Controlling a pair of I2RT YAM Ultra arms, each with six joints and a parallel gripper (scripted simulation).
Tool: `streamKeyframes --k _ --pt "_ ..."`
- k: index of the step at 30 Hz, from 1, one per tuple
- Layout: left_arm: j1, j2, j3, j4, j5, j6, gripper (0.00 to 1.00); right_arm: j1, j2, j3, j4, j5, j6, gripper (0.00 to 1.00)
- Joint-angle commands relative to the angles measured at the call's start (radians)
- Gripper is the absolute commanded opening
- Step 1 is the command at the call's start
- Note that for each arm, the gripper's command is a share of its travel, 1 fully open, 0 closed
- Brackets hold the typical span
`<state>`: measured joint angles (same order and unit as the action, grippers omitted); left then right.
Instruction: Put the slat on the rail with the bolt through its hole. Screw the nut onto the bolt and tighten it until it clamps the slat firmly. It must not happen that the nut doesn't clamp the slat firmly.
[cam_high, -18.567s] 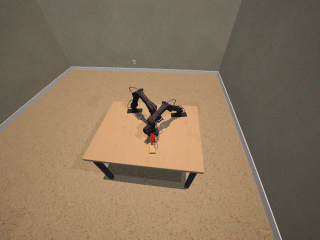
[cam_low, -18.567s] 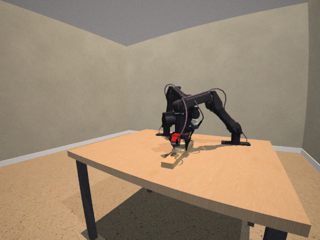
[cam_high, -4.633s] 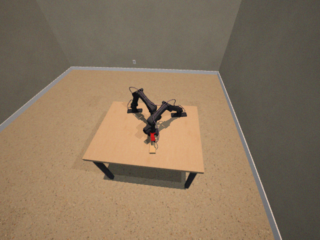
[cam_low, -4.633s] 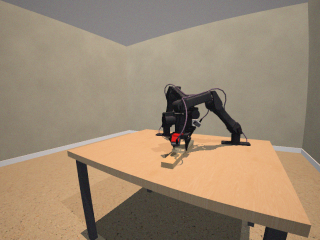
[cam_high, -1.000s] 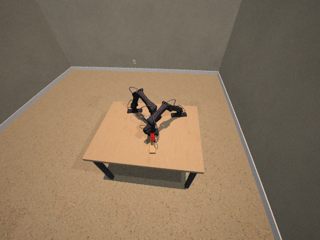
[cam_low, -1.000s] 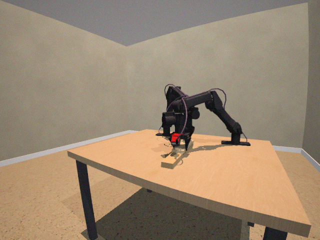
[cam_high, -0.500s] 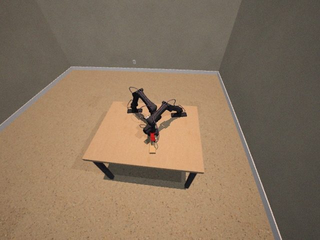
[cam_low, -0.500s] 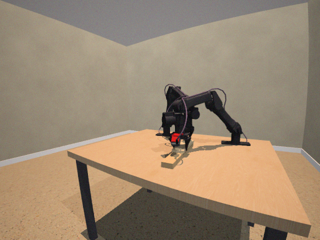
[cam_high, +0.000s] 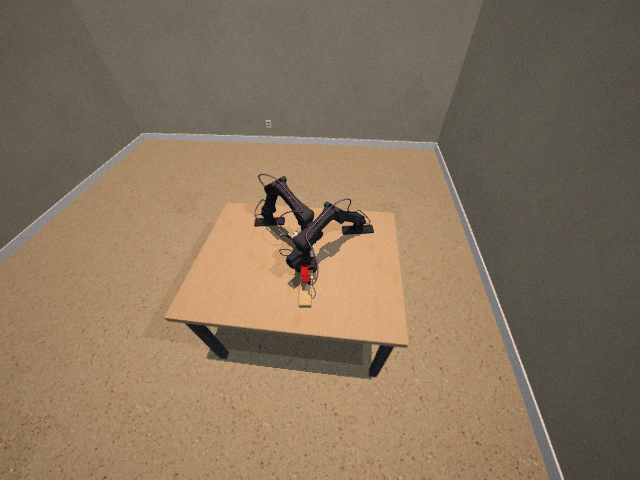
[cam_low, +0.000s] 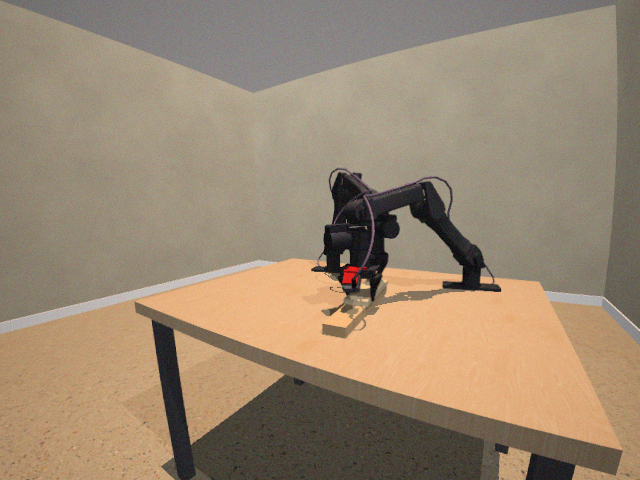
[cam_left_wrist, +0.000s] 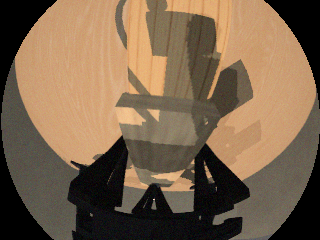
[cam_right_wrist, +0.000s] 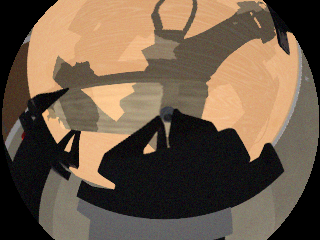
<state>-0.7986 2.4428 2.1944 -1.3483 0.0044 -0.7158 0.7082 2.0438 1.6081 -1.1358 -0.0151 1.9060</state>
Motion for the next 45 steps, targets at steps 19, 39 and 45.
streamKeyframes --k 19,39,45 --pt "0.0 -0.01 0.004 0.0 0.0 0.0 0.72 0.004 -0.009 0.005 -0.001 0.009 -0.269 0.34" --pt "0.0 -0.01 0.004 0.0 0.0 0.0 0.72 0.004 -0.012 0.008 -0.007 0.014 -1.199 0.34" --pt "0.0 -0.01 0.004 0.0 0.0 0.0 0.72 0.004 -0.013 0.009 -0.008 0.015 -1.452 0.34"
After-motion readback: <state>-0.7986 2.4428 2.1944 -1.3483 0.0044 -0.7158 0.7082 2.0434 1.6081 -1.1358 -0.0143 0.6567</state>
